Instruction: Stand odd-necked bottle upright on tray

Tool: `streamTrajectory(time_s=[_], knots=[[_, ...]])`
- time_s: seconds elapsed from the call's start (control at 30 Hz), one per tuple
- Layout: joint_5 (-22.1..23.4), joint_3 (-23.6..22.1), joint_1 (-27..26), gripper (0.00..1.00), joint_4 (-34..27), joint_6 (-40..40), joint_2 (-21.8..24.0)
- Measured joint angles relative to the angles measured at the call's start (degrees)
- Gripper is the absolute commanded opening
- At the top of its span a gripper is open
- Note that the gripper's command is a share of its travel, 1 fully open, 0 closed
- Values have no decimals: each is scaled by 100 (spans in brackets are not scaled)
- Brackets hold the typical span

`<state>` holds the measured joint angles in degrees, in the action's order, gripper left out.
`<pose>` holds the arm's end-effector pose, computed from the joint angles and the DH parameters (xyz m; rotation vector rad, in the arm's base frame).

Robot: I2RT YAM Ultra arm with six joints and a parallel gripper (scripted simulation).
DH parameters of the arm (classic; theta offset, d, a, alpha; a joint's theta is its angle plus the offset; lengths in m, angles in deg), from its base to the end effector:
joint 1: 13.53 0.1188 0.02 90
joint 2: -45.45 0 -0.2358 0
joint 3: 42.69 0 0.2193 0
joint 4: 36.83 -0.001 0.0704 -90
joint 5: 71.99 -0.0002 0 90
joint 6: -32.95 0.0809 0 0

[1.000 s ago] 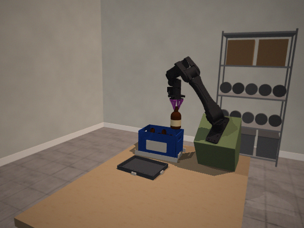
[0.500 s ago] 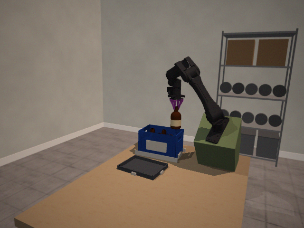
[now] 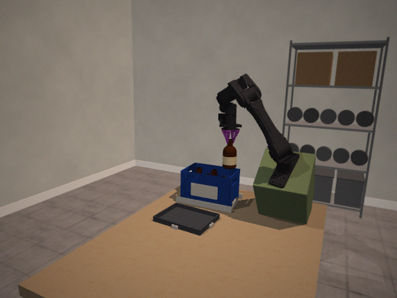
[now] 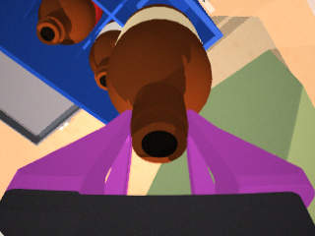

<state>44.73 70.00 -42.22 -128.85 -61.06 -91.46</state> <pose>0.3065 -0.1251 0.0620 -0.7296 -2.6293 -0.7996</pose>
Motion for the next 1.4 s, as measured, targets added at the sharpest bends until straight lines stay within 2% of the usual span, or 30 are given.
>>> streamTrajectory(time_s=[0.7, 1.4], knots=[[31, -9, 7, 0, 7, 70, 118], [127, -201, 271, 0, 13, 278, 378]])
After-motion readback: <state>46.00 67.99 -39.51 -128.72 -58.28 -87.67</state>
